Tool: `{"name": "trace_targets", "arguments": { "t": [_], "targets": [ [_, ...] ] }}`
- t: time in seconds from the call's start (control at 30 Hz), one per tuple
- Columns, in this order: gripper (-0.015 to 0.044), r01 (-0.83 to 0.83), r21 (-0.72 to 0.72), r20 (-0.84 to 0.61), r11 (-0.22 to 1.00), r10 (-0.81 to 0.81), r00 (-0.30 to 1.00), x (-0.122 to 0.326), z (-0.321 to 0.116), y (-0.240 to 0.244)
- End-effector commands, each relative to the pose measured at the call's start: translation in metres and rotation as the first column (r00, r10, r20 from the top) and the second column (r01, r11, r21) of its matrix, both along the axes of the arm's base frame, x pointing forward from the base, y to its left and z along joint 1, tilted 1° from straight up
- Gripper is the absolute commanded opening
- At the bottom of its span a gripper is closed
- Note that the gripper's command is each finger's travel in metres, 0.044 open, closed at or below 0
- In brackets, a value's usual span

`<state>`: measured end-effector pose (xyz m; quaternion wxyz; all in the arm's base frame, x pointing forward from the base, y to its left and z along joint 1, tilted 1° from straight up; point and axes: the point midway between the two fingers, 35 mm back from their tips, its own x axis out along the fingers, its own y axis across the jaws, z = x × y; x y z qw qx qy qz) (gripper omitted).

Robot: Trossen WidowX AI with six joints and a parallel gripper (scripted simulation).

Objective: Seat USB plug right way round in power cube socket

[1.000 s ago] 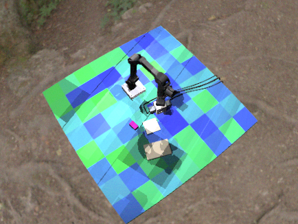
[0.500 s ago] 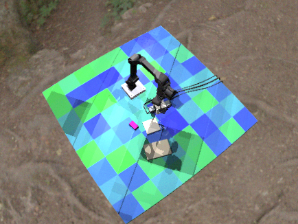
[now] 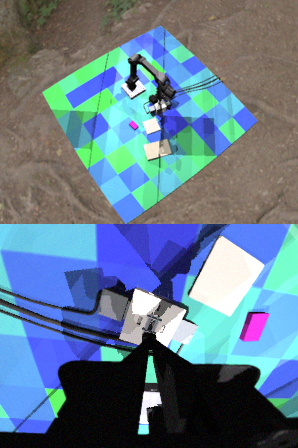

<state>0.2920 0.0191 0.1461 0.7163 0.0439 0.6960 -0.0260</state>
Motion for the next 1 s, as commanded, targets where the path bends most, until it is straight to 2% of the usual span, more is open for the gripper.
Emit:
{"name": "trace_targets", "arguments": {
  "t": [0.0,0.47,0.97],
  "targets": [
    [0.0000,0.086,0.002,-0.002,0.996,-0.086,0.996,0.0000,-0.0001,0.0000],
    [0.0000,0.437,0.011,-0.013,0.899,-0.437,0.900,0.0000,-0.0001,0.0000],
    [0.0000,0.748,0.014,-0.028,0.664,-0.747,0.664,0.0000,-0.0002,0.0000]
  ]
}}
